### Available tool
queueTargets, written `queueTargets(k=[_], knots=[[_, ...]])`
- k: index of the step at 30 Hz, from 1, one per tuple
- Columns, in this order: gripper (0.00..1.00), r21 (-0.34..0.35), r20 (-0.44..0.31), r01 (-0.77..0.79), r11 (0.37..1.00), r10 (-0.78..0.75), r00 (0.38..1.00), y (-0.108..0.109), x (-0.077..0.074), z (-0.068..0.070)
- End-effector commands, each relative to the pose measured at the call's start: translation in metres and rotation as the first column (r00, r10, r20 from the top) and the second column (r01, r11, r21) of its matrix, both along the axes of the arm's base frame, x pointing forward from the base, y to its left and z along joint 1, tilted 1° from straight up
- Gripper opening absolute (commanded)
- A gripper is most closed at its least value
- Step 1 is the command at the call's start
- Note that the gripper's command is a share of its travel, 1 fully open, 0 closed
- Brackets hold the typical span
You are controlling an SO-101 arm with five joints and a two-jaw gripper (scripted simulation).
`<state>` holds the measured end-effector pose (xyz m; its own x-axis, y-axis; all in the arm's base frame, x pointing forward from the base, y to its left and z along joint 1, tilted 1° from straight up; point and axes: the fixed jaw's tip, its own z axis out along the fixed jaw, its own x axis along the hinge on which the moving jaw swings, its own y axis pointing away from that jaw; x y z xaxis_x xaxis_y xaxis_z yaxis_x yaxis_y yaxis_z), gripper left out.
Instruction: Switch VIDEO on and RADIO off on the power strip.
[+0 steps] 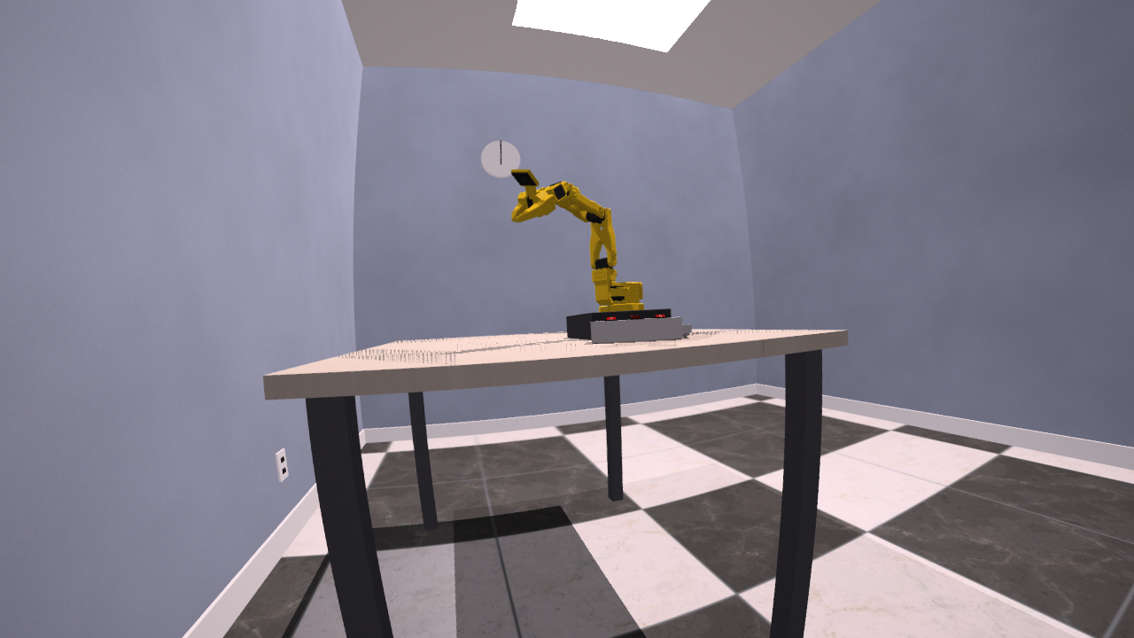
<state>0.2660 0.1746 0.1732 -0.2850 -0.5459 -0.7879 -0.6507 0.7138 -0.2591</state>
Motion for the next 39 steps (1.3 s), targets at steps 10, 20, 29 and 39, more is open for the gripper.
queueTargets(k=[10, 20, 29, 39], knots=[[0.00, -0.435, -0.036, -0.485, 0.758, 0.524, 0.851, 0.026, -0.067, -0.028], [0.00, -0.625, -0.146, -0.676, 0.391, 0.792, 0.592, 0.031, -0.109, -0.043], [0.00, -0.719, -0.313, -0.689, -0.088, 0.927, 0.208, 0.026, -0.152, -0.056], [0.00, -0.714, -0.458, -0.538, -0.449, 0.880, -0.127, 0.017, -0.183, -0.064]])
